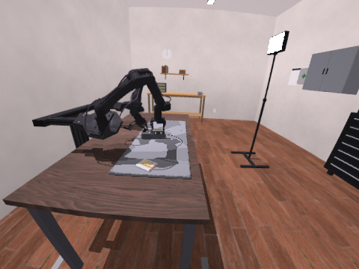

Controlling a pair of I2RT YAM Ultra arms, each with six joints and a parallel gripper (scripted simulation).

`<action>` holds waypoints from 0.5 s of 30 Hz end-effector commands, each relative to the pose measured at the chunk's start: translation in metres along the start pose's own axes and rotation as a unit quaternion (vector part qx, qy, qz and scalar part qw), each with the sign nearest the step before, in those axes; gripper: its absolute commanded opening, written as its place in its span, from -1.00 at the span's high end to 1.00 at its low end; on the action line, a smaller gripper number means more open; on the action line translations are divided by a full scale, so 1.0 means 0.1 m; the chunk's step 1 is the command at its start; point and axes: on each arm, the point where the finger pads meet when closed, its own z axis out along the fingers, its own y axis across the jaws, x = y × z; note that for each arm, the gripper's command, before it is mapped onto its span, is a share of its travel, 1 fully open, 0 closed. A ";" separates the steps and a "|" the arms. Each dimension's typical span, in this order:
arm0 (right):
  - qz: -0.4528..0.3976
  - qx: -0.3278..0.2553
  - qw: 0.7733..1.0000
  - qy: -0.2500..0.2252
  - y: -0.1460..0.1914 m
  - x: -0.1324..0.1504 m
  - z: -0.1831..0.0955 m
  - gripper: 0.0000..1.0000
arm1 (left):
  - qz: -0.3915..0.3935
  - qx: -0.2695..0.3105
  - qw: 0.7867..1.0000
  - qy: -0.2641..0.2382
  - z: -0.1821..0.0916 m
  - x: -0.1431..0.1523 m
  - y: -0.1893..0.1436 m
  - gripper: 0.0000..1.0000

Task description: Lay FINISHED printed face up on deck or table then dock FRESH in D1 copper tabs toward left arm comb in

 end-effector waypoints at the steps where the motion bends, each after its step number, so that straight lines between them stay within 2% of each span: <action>1: -0.002 0.009 1.000 -0.008 -0.05 -0.03 -0.10 1.00 | 0.061 0.042 0.994 -0.075 0.22 -0.59 -0.41 1.00; 15: -0.001 0.011 1.000 -0.009 -0.07 -0.02 -0.14 1.00 | 0.061 0.042 0.994 -0.075 0.22 -0.59 -0.41 1.00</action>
